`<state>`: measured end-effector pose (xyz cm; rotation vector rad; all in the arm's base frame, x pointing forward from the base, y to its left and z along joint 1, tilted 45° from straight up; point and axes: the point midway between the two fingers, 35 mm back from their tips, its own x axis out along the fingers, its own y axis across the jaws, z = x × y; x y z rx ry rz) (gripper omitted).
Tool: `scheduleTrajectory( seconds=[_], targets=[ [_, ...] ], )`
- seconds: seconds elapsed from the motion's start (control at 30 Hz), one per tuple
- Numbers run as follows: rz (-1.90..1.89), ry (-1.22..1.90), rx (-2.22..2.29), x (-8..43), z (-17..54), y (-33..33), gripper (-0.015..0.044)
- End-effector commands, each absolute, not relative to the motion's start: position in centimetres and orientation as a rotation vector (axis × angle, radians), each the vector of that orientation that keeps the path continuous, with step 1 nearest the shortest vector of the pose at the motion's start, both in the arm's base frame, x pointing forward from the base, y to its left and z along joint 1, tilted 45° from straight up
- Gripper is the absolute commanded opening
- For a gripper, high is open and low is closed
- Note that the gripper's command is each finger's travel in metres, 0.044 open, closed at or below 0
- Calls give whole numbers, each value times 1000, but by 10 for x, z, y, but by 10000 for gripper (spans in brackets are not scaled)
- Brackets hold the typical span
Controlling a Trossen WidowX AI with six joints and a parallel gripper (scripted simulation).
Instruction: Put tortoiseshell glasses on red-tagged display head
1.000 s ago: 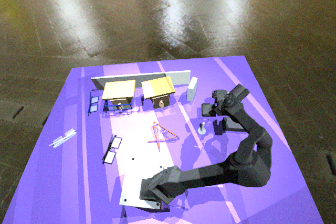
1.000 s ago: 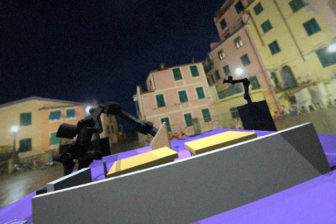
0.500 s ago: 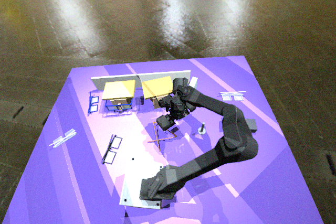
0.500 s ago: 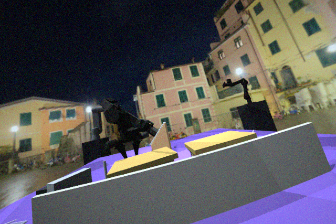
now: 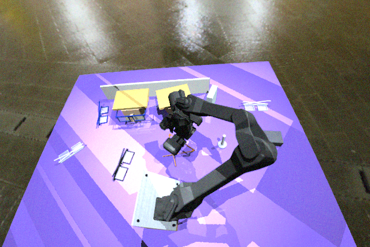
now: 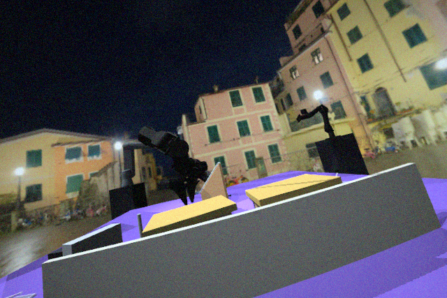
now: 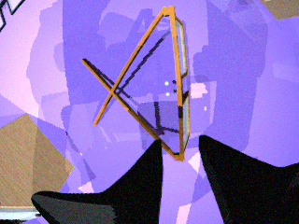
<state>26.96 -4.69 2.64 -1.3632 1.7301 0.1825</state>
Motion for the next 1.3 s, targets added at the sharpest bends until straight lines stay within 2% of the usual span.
scheduleTrajectory(
  seconds=[0.0, 1.27],
  targets=[
    [177, 1733, -1368, 269, 26, -48, 120],
    [175, 1734, -1369, 276, -10, -92, 120]
  ],
)
